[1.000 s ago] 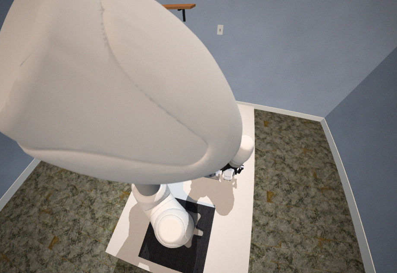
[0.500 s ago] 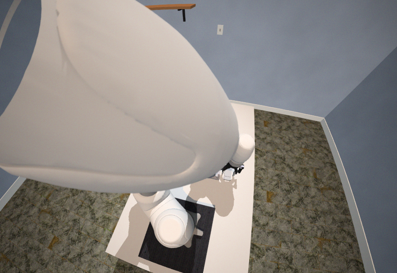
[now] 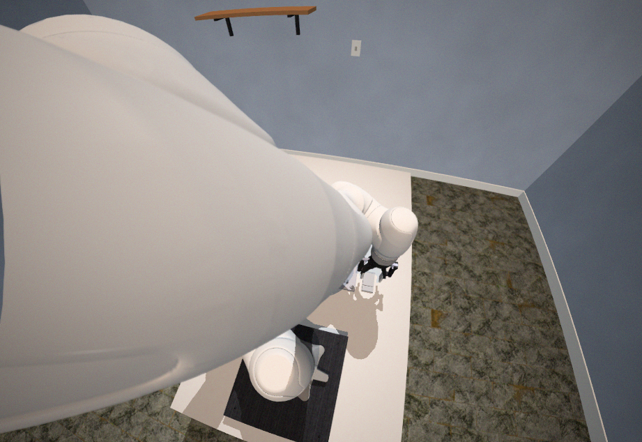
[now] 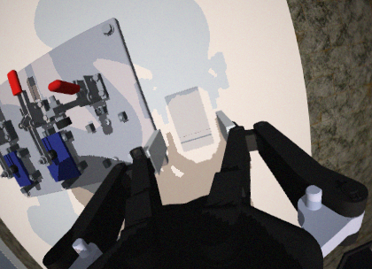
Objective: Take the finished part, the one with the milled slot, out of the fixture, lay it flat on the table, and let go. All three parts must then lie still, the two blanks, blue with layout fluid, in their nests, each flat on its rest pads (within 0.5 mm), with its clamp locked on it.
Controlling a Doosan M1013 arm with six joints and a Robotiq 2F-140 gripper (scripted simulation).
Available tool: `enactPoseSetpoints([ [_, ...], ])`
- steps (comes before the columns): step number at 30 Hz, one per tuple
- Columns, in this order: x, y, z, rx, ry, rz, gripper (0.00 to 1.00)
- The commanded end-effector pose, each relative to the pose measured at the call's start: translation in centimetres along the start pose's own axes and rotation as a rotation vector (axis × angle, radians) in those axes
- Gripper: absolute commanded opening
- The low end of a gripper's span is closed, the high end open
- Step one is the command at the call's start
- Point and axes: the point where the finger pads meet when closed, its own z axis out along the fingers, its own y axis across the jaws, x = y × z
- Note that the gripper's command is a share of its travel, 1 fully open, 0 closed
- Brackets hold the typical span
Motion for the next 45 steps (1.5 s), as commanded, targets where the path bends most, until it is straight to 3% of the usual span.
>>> enactPoseSetpoints([
  [1, 0.0, 0.0, -1.2, 0.000, 0.000, 0.000, 0.47],
  [16, 0.0, 0.0, -4.8, 0.000, 0.000, 0.000, 0.47],
  [45, 0.0, 0.0, -5.0, 0.000, 0.000, 0.000, 0.47],
])
